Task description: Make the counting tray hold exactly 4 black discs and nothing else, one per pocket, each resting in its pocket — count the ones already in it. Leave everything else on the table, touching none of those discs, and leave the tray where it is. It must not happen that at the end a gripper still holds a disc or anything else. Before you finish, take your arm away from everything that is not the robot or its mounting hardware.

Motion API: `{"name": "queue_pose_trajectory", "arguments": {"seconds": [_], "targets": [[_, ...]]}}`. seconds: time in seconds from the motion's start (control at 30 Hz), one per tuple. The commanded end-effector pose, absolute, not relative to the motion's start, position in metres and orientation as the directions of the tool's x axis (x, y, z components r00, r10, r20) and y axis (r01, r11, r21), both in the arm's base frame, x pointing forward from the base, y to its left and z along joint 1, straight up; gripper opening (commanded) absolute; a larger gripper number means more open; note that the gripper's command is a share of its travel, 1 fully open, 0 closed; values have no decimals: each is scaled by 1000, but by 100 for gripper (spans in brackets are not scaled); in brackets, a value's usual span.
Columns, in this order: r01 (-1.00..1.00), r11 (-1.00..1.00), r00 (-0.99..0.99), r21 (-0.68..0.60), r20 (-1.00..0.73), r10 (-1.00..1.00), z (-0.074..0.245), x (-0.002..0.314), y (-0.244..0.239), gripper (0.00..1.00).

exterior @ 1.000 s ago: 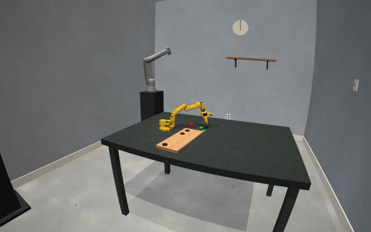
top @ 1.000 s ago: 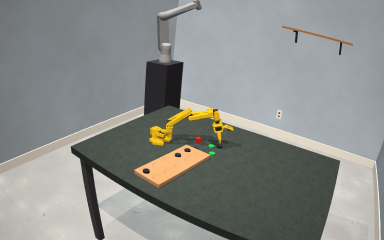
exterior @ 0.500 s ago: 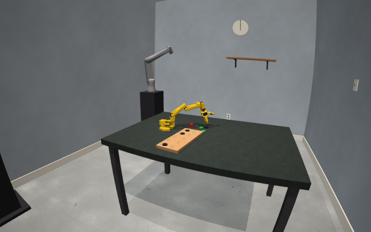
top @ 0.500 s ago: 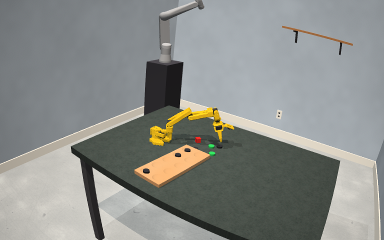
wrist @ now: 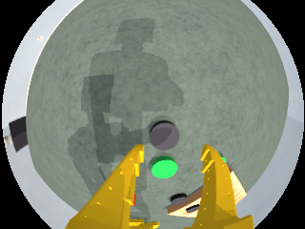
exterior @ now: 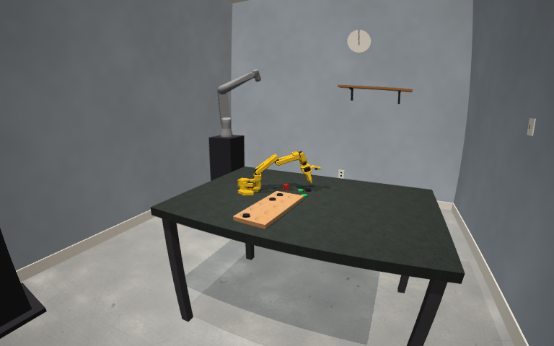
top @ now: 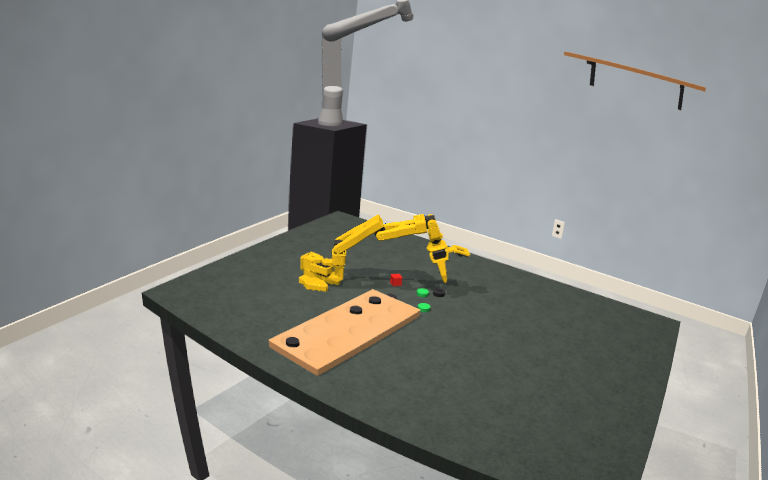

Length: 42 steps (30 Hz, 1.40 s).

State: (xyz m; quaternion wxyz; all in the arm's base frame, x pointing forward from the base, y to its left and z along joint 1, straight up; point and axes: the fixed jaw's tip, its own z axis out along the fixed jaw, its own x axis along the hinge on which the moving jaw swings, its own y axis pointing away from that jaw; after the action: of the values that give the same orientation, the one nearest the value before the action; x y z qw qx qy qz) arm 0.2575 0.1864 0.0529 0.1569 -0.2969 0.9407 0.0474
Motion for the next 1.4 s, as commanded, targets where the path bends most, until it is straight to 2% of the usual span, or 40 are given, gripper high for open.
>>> {"name": "queue_pose_trajectory", "arguments": {"seconds": [0.0,0.37,0.4,0.9,1.17,1.37], "targets": [[-574,819,-742,-3,-423,-521,71,264,192,27],[-574,819,-742,-3,-423,-521,71,264,192,27],[-574,819,-757,-3,-380,-531,57,262,190,27],[-573,820,-769,-2,-345,-538,53,259,188,27],[-567,824,-819,0,-103,-564,24,233,170,27],[-567,824,-820,0,-102,-564,23,233,170,27]]}}
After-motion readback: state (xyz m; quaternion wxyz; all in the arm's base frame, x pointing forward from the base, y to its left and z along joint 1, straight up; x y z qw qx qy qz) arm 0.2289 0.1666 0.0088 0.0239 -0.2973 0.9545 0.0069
